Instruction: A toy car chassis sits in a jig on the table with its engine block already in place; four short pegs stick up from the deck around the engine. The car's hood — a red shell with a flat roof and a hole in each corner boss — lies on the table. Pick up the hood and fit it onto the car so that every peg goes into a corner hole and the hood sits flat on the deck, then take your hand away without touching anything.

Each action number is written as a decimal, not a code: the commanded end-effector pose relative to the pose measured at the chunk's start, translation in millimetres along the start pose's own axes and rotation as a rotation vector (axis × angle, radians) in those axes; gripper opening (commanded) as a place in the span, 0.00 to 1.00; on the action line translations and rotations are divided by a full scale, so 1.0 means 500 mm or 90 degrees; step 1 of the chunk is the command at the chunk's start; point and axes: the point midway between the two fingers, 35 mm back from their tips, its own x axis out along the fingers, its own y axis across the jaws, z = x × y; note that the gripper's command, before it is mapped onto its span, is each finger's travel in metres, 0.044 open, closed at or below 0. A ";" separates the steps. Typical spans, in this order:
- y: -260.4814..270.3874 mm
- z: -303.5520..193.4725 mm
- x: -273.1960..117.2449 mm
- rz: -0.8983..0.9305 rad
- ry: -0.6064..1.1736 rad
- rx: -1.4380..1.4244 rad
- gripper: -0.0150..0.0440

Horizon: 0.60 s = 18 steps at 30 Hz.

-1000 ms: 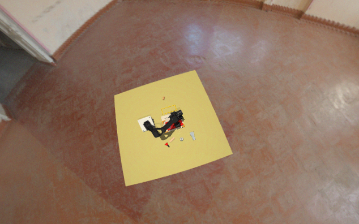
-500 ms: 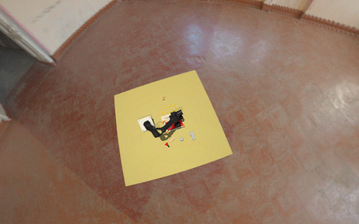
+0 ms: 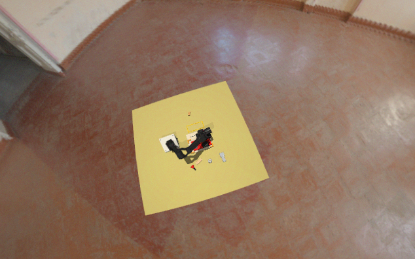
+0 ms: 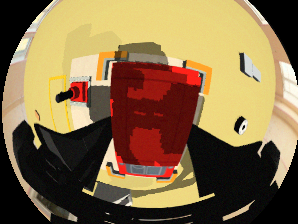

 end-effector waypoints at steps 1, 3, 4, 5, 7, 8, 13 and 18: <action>-0.001 0.001 0.002 -0.002 -0.002 -0.001 0.25; -0.001 0.000 0.003 -0.002 -0.002 -0.001 0.25; -0.001 0.000 0.004 -0.002 -0.002 -0.001 0.25; -0.001 0.000 0.005 -0.002 -0.002 -0.001 0.25; -0.001 0.000 0.006 -0.002 -0.002 -0.001 0.25; -0.001 0.000 0.007 -0.002 -0.002 -0.001 0.25; -0.001 0.000 0.011 -0.002 -0.002 -0.001 0.25; -0.001 0.000 0.015 -0.002 -0.002 -0.001 0.25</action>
